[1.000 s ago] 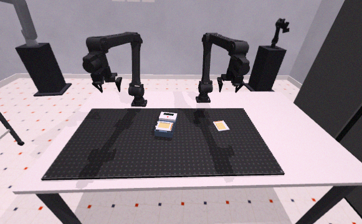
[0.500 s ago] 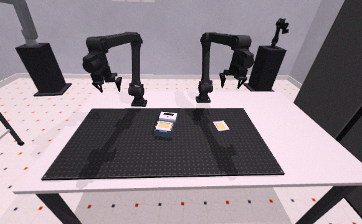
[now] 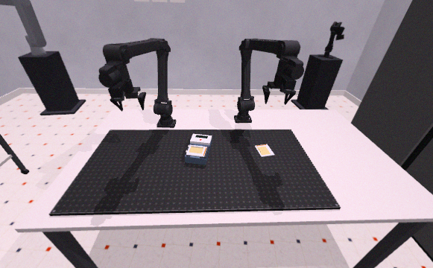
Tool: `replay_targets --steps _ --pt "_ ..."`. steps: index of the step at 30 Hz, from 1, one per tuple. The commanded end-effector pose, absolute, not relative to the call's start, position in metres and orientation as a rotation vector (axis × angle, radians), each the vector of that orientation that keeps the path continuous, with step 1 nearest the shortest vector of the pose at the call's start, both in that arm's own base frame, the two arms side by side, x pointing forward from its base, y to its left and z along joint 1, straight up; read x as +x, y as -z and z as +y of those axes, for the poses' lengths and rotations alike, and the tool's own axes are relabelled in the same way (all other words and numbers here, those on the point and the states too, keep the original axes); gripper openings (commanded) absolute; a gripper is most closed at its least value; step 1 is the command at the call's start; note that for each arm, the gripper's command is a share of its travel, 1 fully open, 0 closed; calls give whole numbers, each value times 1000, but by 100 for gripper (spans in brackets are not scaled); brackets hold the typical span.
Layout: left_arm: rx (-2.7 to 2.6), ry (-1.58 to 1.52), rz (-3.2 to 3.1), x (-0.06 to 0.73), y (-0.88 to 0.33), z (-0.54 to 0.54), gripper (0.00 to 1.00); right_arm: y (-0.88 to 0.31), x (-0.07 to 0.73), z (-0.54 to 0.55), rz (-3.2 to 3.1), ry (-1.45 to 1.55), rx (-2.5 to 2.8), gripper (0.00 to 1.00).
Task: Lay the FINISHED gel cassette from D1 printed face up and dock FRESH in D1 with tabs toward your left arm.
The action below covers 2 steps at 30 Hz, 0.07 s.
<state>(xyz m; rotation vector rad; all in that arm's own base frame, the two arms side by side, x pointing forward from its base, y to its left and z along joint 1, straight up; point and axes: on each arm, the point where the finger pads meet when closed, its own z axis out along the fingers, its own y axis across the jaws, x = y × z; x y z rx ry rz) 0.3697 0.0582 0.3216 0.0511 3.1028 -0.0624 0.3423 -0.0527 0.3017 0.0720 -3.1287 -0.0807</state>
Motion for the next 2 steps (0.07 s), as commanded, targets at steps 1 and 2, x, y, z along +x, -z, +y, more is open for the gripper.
replay_targets --steps 1,2 --pt "59 59 3079 372 -327 59 100 -325 356 -54 -3171 72 95 100" --pt "59 59 3079 372 -327 59 100 -325 356 -54 -3171 72 95 100"
